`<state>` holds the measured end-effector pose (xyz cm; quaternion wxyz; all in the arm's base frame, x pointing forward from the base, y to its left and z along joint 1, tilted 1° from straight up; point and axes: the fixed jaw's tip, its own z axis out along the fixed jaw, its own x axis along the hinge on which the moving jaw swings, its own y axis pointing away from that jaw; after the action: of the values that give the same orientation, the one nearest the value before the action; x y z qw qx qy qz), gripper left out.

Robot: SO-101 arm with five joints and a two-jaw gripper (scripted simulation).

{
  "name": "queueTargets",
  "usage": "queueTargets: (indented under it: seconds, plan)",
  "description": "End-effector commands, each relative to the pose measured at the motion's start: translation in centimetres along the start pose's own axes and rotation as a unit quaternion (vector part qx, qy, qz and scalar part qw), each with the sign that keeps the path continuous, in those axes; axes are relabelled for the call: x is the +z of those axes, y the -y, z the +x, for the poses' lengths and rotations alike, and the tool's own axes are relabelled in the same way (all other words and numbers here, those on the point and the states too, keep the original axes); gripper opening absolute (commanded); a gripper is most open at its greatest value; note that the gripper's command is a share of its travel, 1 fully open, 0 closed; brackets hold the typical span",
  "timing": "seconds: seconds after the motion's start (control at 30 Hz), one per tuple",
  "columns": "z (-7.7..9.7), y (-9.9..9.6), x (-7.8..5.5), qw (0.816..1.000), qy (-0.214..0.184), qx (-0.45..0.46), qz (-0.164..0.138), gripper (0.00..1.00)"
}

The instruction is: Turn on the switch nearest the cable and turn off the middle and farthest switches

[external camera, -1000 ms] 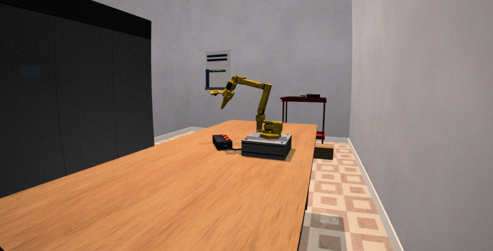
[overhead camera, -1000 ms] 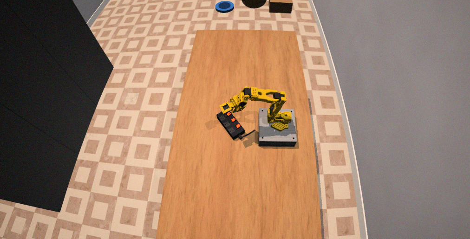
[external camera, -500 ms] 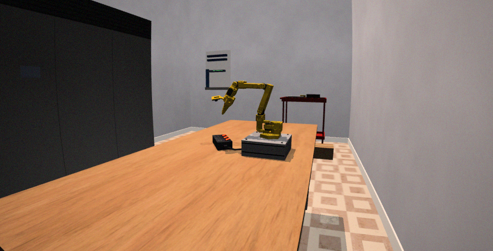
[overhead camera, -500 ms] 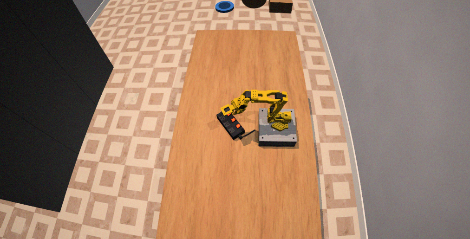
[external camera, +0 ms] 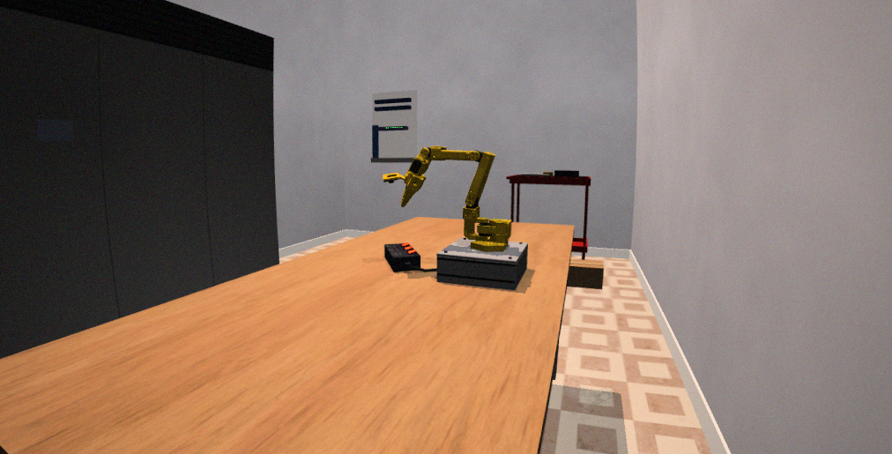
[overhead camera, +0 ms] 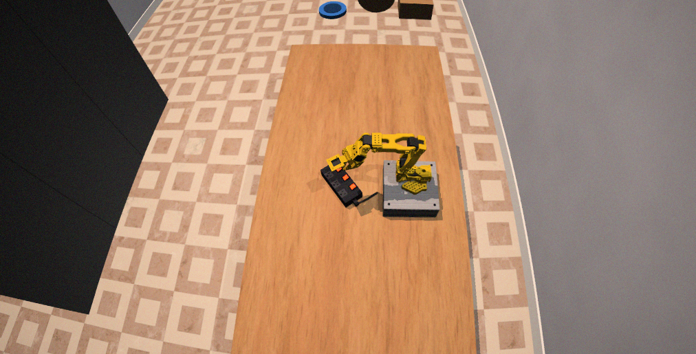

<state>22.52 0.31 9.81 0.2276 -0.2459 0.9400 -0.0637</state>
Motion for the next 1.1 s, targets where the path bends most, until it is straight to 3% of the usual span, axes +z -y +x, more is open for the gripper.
queueTargets:
  seconds: [0.0, 1.07]
  plan:
    - [0.1, 0.1, -0.1, 1.0, 0.005, 0.0, 0.004, 0.0]
    - [1.5, 0.1, 2.5, 1.0, -0.002, 0.004, 0.009, 0.0]
